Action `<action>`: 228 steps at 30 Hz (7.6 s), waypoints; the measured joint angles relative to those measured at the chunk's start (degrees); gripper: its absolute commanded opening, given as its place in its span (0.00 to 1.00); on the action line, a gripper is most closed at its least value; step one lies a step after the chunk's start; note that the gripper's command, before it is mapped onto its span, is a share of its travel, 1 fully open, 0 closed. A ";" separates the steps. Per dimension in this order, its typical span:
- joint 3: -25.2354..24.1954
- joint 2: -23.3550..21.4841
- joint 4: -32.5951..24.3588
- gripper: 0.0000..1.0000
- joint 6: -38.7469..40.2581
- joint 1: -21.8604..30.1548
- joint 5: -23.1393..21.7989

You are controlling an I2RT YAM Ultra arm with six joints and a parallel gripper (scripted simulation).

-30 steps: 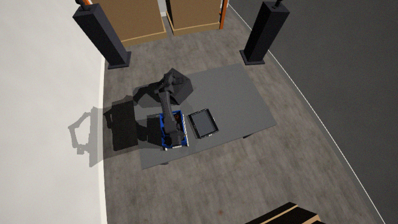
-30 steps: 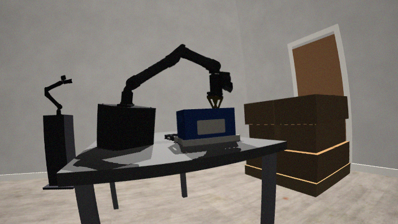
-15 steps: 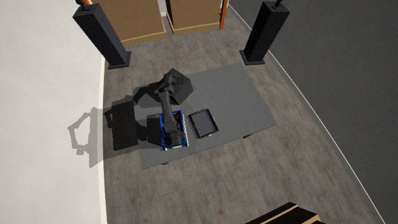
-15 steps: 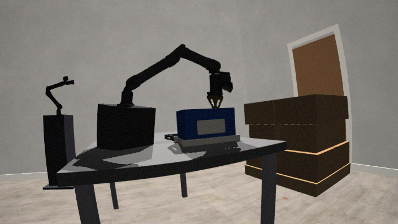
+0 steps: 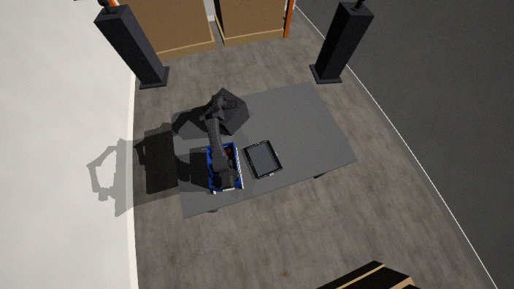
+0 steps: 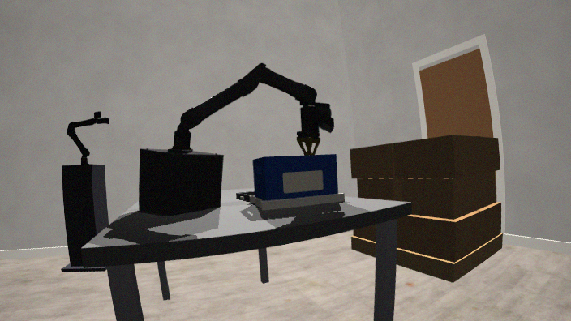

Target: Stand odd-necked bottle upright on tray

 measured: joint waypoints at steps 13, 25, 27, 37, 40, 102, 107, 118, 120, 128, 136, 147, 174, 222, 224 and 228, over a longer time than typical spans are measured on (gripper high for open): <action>0.00 0.00 0.00 0.61 0.00 0.00 0.00; 0.00 0.00 0.00 0.61 0.00 0.00 0.00; 0.00 0.00 0.00 0.61 0.00 0.00 0.00; 0.00 0.00 0.00 0.61 0.00 0.00 0.00; 0.00 0.00 0.00 0.61 0.00 0.00 0.00; 0.00 0.00 0.00 0.61 0.00 0.00 0.00; 0.00 0.00 0.04 0.61 0.00 0.00 0.00; -1.03 0.00 0.96 0.61 -0.04 0.00 0.00; -1.31 0.09 1.11 0.61 -0.09 0.00 0.00; -2.05 0.37 2.29 0.61 -0.17 -0.20 -0.02; -2.93 0.94 3.61 0.61 -0.31 -0.20 -0.02; -3.19 1.27 4.92 0.61 -0.39 -0.35 -0.04; -3.65 1.51 5.66 0.61 -0.42 -0.37 -0.04; -3.65 1.51 5.66 0.00 -0.42 -0.37 -0.04; -3.65 1.51 5.66 0.00 -0.42 -0.37 -0.04; -3.65 1.51 5.66 0.00 -0.42 -0.37 -0.04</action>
